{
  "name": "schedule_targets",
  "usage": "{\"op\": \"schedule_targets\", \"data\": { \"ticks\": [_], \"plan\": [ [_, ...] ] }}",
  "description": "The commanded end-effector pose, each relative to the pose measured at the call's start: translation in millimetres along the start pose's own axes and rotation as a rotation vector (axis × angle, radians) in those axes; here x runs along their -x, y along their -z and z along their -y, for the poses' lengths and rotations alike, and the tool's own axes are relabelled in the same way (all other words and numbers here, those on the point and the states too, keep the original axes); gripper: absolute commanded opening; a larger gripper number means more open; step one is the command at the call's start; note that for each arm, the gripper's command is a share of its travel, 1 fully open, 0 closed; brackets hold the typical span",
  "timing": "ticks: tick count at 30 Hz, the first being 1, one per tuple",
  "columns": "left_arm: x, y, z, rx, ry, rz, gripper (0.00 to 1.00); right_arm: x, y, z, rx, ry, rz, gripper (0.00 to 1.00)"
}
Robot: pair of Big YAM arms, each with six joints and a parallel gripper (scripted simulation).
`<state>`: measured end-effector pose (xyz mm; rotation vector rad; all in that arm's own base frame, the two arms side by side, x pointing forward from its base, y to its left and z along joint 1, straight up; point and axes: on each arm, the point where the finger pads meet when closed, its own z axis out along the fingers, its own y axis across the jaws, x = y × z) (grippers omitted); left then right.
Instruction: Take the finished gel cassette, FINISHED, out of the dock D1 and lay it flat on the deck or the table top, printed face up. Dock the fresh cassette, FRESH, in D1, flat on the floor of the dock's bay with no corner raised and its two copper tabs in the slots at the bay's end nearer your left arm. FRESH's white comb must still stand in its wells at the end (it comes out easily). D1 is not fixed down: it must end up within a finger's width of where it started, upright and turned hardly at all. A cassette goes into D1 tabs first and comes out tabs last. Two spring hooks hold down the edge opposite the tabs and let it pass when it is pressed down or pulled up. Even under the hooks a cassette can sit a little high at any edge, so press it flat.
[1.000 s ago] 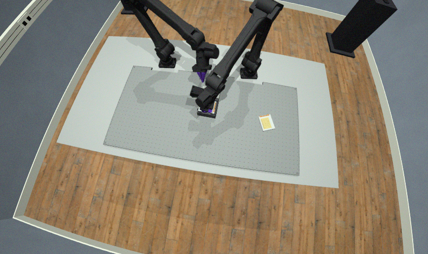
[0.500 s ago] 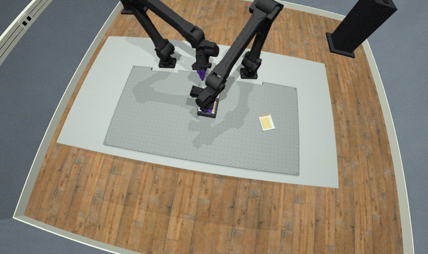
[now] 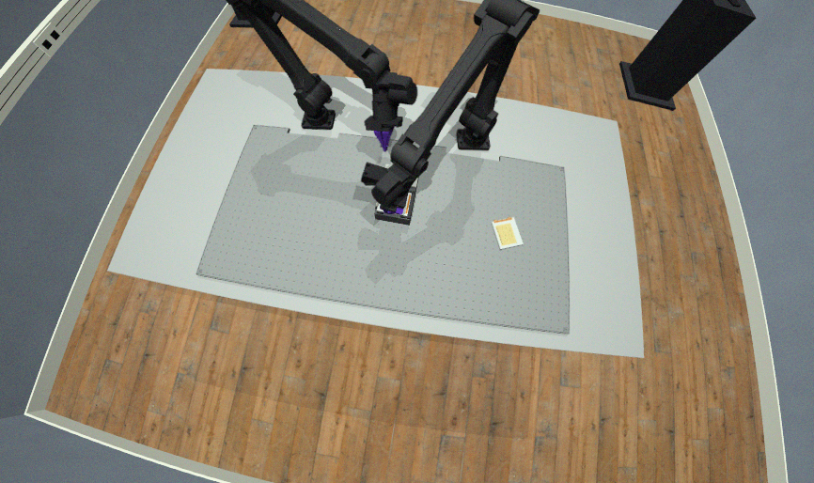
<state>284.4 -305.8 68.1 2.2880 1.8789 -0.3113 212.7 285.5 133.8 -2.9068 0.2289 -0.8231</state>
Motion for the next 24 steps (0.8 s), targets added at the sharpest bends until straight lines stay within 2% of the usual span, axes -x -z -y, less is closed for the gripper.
{"op": "schedule_targets", "data": {
  "ticks": [1, 12, 24],
  "plan": [
    [0.3, 2.5, -0.3, 0.006, 0.0, -0.002, 0.0, -21.5, 30.5, 26.6, -0.074, -0.042, -0.025, 0.0],
    [0.3, 2.5, -0.3, 0.006, 0.0, -0.002, 0.0, -23.4, 33.5, 27.1, -0.074, -0.042, -0.025, 0.0],
    [0.3, 2.5, -0.3, 0.006, 0.0, -0.002, 0.0, -31.3, 47.4, 28.4, -0.075, -0.041, -0.025, 0.0]
  ]
}}
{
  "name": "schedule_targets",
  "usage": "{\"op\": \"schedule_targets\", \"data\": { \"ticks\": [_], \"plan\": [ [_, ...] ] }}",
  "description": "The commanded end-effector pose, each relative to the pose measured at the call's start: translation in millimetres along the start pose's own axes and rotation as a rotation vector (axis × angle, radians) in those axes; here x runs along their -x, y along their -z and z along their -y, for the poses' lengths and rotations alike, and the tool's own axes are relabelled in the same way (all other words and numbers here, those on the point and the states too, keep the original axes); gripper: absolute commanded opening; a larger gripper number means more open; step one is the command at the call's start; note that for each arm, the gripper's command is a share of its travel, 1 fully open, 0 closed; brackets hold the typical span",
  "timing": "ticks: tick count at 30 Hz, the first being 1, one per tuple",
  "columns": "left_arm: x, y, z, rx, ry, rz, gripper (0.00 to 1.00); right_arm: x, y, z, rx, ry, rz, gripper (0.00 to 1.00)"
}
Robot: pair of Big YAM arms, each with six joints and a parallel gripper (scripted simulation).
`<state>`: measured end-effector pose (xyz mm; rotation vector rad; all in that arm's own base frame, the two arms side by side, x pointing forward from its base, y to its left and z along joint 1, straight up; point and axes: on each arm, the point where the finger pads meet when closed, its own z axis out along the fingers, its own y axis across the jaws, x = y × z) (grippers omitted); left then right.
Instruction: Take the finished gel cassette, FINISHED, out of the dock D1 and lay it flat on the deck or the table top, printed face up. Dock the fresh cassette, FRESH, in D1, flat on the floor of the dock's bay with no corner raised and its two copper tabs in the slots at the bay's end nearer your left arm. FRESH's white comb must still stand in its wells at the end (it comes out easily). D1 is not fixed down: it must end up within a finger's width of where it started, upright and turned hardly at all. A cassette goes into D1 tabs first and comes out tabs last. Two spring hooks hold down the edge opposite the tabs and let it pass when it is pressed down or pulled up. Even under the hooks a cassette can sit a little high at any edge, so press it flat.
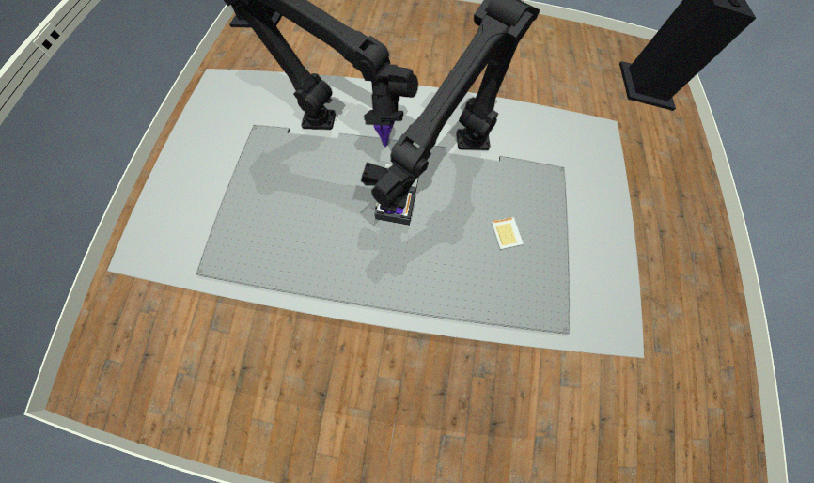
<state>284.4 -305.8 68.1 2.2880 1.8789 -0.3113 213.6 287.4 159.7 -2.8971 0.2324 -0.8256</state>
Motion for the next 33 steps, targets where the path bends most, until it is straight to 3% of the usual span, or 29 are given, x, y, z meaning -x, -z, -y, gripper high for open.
{"op": "schedule_targets", "data": {
  "ticks": [1, 33],
  "plan": [
    [0.3, 2.5, -0.3, 0.006, 0.0, -0.002, 0.0, -17.6, 25.8, 22.8, -0.068, -0.036, -0.023, 0.0],
    [0.3, 2.5, -0.3, 0.006, 0.0, -0.002, 0.0, -33.6, 53.4, 26.0, -0.069, -0.034, -0.023, 0.0]
  ]
}}
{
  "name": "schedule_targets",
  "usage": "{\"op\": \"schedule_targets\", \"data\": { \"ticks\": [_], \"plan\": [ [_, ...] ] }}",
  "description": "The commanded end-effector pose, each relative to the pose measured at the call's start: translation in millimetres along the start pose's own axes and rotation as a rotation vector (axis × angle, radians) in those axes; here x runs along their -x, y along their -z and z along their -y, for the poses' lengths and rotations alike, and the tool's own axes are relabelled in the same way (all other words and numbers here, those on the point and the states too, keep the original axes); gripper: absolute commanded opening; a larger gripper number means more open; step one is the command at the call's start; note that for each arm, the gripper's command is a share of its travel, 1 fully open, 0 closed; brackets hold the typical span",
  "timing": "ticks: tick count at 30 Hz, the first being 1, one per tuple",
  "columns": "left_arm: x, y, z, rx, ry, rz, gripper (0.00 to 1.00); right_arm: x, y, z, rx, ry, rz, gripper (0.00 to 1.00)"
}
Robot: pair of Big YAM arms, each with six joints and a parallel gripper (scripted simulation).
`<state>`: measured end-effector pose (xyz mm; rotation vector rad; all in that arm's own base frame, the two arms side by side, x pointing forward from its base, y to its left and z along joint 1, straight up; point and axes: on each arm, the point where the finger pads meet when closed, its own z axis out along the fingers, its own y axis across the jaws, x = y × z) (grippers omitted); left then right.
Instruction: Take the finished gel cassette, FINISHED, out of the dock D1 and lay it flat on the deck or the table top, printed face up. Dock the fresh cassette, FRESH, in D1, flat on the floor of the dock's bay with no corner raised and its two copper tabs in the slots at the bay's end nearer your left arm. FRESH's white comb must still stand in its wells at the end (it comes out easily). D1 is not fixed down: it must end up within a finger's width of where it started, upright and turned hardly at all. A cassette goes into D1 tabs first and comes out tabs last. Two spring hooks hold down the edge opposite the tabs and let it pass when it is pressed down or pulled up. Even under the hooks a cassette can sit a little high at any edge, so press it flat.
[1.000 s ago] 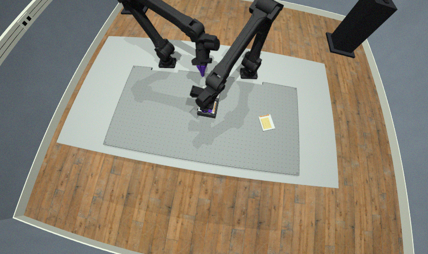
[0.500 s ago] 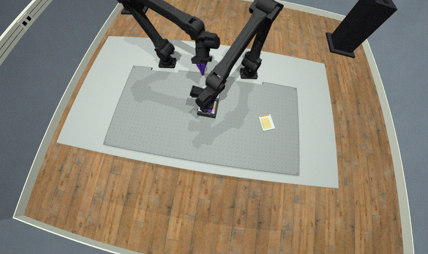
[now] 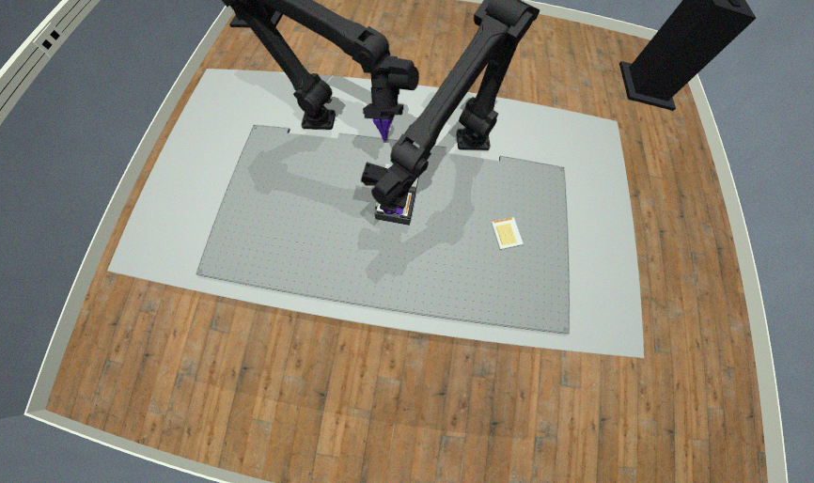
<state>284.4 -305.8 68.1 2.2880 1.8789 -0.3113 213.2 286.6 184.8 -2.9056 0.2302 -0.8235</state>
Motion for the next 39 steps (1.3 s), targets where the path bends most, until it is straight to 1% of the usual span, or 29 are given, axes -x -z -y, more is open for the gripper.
{"op": "schedule_targets", "data": {
  "ticks": [1, 9, 17, 27, 34, 39],
  "plan": [
    [0.3, 2.5, -0.3, 0.006, 0.0, -0.002, 0.0, -20.9, 32.1, 22.6, -0.076, -0.038, -0.025, 0.0],
    [0.3, 2.5, -0.3, 0.006, 0.0, -0.002, 0.0, -20.9, 32.1, 22.6, -0.076, -0.038, -0.025, 0.0],
    [0.3, 2.5, -0.3, 0.006, 0.0, -0.002, 0.0, -28.0, 44.5, 23.7, -0.076, -0.036, -0.025, 0.0],
    [0.3, 2.5, -0.3, 0.006, 0.0, -0.002, 0.0, -28.8, 46.0, 23.9, -0.076, -0.036, -0.025, 0.0],
    [0.3, 2.5, -0.3, 0.006, 0.0, -0.002, 0.0, -35.0, 56.8, 25.0, -0.078, -0.036, -0.026, 0.0],
    [0.3, 2.5, -0.3, 0.006, 0.0, -0.002, 0.0, -36.8, 59.9, 25.3, -0.078, -0.036, -0.026, 0.0]
  ]
}}
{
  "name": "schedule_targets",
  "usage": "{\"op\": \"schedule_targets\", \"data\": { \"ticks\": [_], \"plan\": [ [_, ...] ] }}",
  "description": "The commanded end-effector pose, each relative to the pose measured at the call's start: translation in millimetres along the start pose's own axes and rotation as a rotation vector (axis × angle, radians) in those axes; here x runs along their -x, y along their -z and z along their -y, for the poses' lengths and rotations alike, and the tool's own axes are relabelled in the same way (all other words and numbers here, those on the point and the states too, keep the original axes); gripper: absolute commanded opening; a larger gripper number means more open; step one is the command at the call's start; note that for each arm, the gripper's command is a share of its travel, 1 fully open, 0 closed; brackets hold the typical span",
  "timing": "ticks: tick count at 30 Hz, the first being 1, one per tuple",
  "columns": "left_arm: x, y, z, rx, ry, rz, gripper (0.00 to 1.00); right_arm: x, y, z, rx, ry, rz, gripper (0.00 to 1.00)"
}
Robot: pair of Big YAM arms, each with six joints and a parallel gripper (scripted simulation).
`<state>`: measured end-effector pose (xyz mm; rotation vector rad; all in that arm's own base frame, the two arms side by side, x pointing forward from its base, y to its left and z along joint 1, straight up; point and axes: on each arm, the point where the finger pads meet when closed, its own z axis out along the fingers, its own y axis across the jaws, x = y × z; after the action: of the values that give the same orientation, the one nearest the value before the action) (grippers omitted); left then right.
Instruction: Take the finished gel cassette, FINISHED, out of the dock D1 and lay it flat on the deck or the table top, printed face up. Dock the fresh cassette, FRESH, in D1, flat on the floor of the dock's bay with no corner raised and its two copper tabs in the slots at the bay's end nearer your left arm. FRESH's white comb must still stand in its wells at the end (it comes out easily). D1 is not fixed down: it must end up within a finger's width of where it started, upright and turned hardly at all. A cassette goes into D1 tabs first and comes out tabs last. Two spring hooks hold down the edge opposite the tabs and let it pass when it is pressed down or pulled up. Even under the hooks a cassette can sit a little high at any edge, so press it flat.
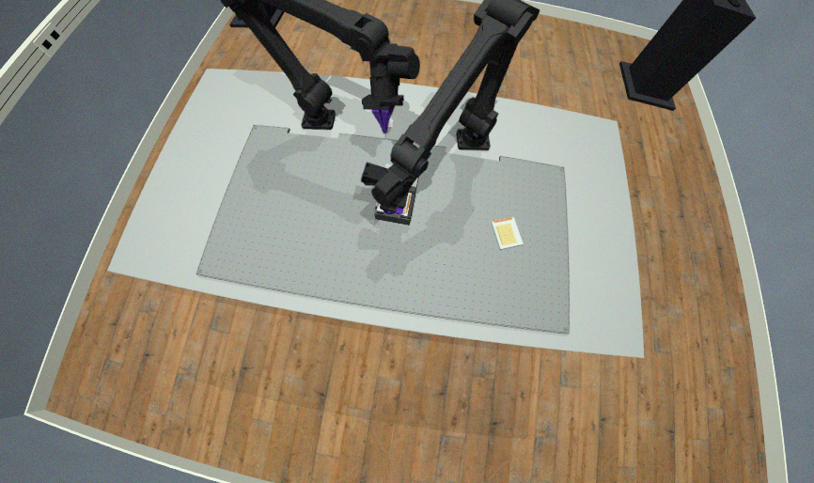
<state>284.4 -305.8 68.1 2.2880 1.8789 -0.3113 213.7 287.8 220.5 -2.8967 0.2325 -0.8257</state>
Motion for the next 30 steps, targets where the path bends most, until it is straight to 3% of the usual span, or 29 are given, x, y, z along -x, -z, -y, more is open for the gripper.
{"op": "schedule_targets", "data": {
  "ticks": [1, 30],
  "plan": [
    [0.3, 2.5, -0.3, 0.006, 0.0, -0.002, 0.0, -18.4, 29.9, 19.1, -0.071, -0.032, -0.023, 0.0],
    [0.3, 2.5, -0.3, 0.006, 0.0, -0.002, 0.0, -30.7, 51.4, 21.1, -0.072, -0.029, -0.023, 0.0]
  ]
}}
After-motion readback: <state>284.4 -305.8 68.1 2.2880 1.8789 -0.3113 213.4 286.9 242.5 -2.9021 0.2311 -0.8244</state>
